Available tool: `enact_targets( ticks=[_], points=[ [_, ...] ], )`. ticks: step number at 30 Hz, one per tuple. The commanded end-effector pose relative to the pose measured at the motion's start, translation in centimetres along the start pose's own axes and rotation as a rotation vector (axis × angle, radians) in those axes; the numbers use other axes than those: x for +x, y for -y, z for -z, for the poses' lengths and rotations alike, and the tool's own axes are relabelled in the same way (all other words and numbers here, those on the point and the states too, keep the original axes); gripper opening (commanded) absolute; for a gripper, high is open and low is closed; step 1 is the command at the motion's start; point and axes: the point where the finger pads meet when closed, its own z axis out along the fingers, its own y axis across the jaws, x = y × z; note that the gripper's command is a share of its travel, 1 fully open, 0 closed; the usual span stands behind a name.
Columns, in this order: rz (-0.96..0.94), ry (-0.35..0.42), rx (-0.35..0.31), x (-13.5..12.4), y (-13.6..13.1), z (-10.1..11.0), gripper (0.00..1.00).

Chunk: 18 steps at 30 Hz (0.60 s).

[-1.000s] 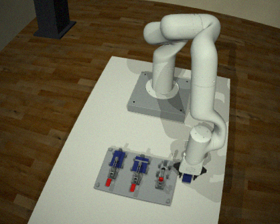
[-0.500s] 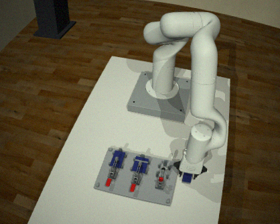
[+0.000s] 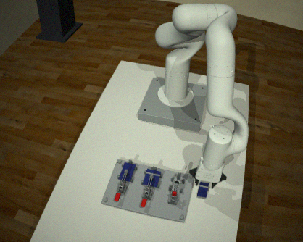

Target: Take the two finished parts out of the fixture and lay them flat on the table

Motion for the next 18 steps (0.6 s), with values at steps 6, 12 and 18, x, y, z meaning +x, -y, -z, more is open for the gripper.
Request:
enact_targets(
  ticks=[6, 12, 18],
  points=[
    [0.000, 0.002, -0.001, -0.1, 0.0, 3.4, 0.69],
    [0.000, 0.002, -0.001, -0.1, 0.0, 4.2, 0.69],
    [0.000, 0.002, -0.001, -0.1, 0.0, 4.7, 0.69]
  ],
)
